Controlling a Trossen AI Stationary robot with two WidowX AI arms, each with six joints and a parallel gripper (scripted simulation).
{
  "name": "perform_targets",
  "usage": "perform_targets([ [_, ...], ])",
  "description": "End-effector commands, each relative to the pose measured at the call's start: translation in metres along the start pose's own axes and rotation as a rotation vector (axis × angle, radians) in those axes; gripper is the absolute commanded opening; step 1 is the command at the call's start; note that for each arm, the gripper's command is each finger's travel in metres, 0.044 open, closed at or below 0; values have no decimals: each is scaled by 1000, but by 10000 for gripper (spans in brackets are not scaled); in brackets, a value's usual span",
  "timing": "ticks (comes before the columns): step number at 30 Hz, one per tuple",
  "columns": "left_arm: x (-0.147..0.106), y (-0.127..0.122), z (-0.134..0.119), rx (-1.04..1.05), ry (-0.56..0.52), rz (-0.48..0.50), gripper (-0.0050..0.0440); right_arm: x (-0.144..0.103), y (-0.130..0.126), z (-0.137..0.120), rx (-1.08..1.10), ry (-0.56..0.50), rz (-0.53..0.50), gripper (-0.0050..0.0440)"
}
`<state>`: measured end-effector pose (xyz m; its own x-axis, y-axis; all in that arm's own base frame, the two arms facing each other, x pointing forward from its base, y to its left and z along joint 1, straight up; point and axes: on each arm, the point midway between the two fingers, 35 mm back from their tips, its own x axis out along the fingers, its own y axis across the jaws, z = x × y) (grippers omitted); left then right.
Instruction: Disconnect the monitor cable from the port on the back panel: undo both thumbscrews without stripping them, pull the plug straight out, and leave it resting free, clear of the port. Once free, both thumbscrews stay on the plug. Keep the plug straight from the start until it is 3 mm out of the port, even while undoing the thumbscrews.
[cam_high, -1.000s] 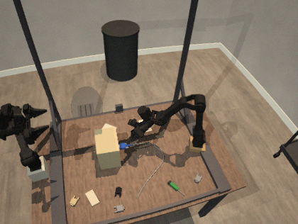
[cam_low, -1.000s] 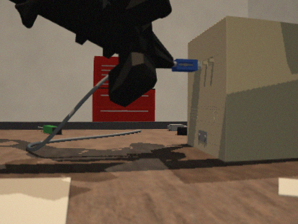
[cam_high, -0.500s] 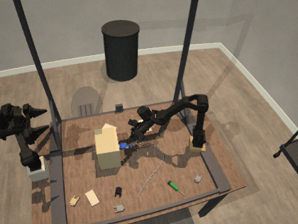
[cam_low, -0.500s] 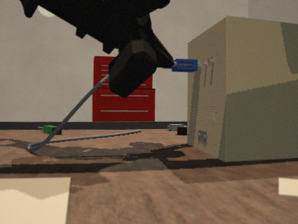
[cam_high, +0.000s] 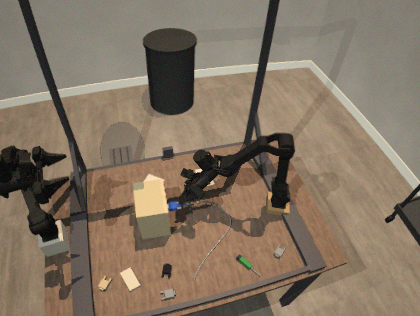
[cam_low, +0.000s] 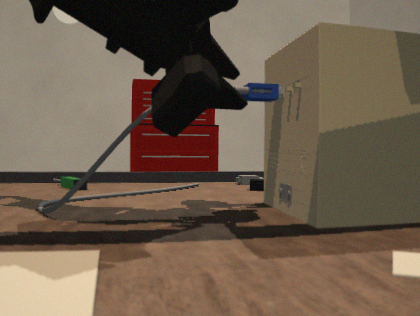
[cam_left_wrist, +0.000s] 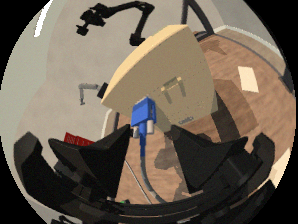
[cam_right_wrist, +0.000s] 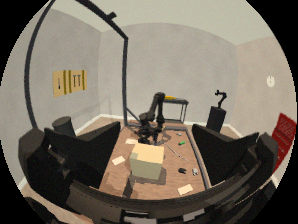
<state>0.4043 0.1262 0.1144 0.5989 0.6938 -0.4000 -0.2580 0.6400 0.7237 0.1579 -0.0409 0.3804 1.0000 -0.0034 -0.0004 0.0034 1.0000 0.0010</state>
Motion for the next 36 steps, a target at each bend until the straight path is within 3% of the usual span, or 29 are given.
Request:
perform_targets([
  [1,-3,7,8,-23,-20,7,288,0,1,3,-7,-2,3,440],
  [8,-3,7,8,-23,-20,7,440,0,1,3,-7,-2,3,440],
  [20,-2,6,8,-7,-24,17,440,0,1,3,-7,-2,3,440],
  [30,5,-5,7,317,-38,211,440,0,1,3,-7,-2,3,440],
  [36,2,-4,9,376,-40,289,440,0,1,3,-7,-2,3,440],
])
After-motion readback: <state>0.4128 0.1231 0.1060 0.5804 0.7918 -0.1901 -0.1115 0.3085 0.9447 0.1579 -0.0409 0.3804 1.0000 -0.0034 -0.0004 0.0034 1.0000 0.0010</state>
